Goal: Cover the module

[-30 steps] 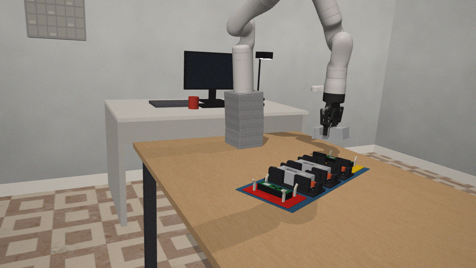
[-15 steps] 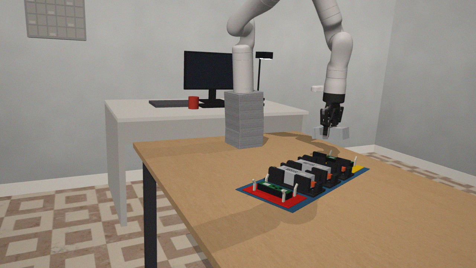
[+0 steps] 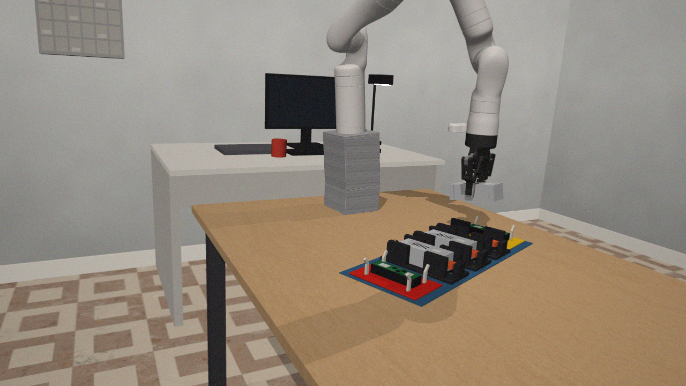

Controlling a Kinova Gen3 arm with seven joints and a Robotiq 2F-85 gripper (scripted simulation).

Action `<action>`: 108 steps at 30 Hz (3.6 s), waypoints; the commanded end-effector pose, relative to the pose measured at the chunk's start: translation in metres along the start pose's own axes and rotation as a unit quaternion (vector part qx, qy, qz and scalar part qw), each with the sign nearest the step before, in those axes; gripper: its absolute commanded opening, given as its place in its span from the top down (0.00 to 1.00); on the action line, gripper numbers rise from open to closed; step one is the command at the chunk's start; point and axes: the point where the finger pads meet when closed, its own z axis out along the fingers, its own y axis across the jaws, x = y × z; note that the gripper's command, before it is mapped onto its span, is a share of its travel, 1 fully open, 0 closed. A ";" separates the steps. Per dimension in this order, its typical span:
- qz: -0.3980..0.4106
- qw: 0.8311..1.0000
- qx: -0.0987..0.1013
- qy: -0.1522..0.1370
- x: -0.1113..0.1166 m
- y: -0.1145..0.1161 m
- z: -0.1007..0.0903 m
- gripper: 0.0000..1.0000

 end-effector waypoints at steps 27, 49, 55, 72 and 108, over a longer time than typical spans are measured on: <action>0.000 1.000 0.000 -0.001 0.006 0.109 0.049 1.00; 0.000 1.000 0.000 -0.001 0.004 0.108 0.063 1.00; 0.000 1.000 0.000 -0.001 0.004 0.108 0.070 1.00; 0.000 1.000 0.000 -0.001 0.004 0.108 0.080 1.00; 0.000 1.000 0.000 -0.001 0.004 0.108 0.098 1.00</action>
